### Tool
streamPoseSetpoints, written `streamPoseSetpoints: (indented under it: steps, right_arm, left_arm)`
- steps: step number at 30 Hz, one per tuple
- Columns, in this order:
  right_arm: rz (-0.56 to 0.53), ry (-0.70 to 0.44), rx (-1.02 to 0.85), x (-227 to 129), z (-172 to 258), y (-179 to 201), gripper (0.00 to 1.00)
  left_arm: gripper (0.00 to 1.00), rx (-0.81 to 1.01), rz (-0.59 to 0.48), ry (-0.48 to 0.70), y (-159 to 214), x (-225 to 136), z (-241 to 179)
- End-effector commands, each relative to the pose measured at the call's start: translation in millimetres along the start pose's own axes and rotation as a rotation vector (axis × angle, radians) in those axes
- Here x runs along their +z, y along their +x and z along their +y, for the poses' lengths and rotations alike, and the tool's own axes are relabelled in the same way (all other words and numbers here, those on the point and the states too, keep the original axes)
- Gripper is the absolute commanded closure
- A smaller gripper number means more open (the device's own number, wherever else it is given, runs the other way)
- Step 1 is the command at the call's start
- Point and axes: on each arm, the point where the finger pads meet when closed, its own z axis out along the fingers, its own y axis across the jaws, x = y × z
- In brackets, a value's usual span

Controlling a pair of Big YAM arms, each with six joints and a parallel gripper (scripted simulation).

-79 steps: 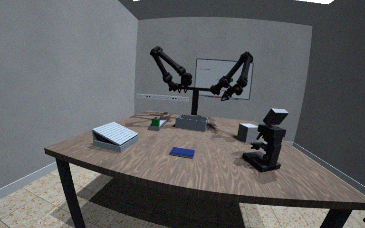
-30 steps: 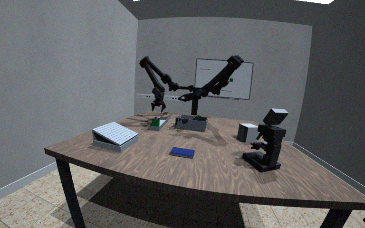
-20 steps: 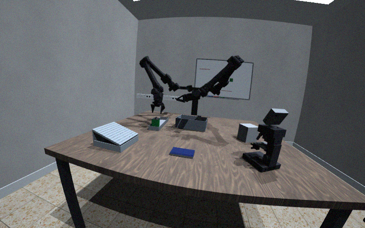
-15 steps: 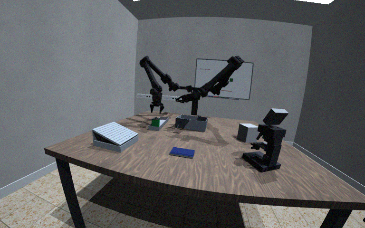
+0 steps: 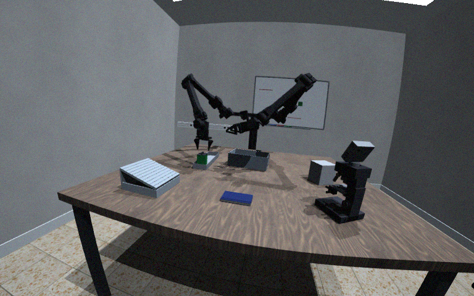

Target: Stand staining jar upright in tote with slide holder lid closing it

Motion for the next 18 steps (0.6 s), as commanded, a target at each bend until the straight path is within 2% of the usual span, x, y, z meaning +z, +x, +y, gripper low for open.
streamPoseSetpoints:
  steps: [1,18]
  right_arm:
    - [0.071,-0.01,0.015,2,1,-15,0.14]
    - [0.076,-0.007,0.01,27,-9,-16,0.14]
  left_arm:
    - [0.0,0.012,0.003,0.005,6,3,5]
    - [0.0,0.034,-0.004,-0.002,-6,1,7]
